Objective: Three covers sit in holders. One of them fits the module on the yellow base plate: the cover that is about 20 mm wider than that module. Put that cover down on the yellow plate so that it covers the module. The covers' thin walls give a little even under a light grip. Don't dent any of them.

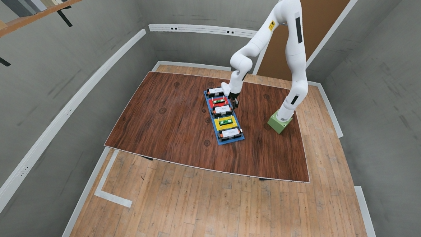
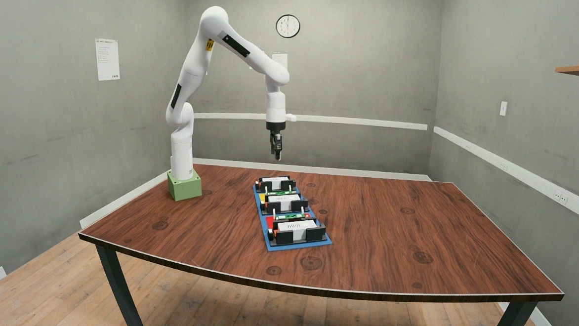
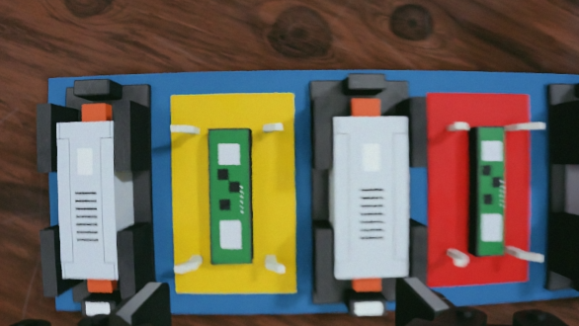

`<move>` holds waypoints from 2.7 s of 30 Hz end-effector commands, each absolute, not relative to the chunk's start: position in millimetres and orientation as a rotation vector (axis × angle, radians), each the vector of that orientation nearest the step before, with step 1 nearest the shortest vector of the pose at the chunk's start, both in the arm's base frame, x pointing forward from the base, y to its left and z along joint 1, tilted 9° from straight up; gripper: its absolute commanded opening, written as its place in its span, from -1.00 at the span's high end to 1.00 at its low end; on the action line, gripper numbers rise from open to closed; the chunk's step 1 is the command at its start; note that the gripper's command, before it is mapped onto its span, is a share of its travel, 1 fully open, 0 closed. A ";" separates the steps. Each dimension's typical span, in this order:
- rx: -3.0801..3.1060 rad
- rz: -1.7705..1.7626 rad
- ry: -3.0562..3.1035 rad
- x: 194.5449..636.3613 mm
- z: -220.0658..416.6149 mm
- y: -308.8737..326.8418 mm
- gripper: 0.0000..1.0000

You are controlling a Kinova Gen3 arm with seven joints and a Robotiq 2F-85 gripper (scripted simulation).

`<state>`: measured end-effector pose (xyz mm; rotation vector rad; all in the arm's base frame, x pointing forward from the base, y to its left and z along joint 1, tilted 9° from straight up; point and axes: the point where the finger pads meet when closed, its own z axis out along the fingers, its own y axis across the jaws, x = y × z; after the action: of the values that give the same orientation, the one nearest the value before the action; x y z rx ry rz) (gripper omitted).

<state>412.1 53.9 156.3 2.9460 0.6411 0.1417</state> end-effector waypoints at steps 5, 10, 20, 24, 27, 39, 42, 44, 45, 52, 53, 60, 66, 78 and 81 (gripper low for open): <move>2.943 0.146 0.638 415.5 144.0 59.9 -1.00; 2.943 0.146 0.638 418.3 128.2 67.8 -1.00; 2.943 0.146 0.638 424.8 91.0 86.3 -1.00; 2.943 0.146 0.638 424.8 91.0 86.3 -1.00; 2.943 0.146 0.638 425.9 84.7 89.4 -1.00; 2.943 0.146 0.638 428.5 70.0 96.8 -1.00; 2.943 0.146 0.638 428.4 70.4 96.6 -1.00; 2.943 0.146 0.638 428.3 71.1 96.2 -1.00; 2.943 0.146 0.638 428.2 71.4 96.1 -1.00; 2.943 0.146 0.638 427.8 73.5 95.0 -1.00; 2.943 0.146 0.638 427.8 73.5 95.0 -1.00; 2.943 0.146 0.638 428.0 71.7 94.4 -1.00; 2.943 0.146 0.638 428.6 66.1 92.5 -1.00; 2.943 0.146 0.638 429.5 58.3 91.3 -1.00; 2.943 0.146 0.638 430.3 52.4 90.7 -1.00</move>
<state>429.4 90.7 54.5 2.9437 0.6378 0.1432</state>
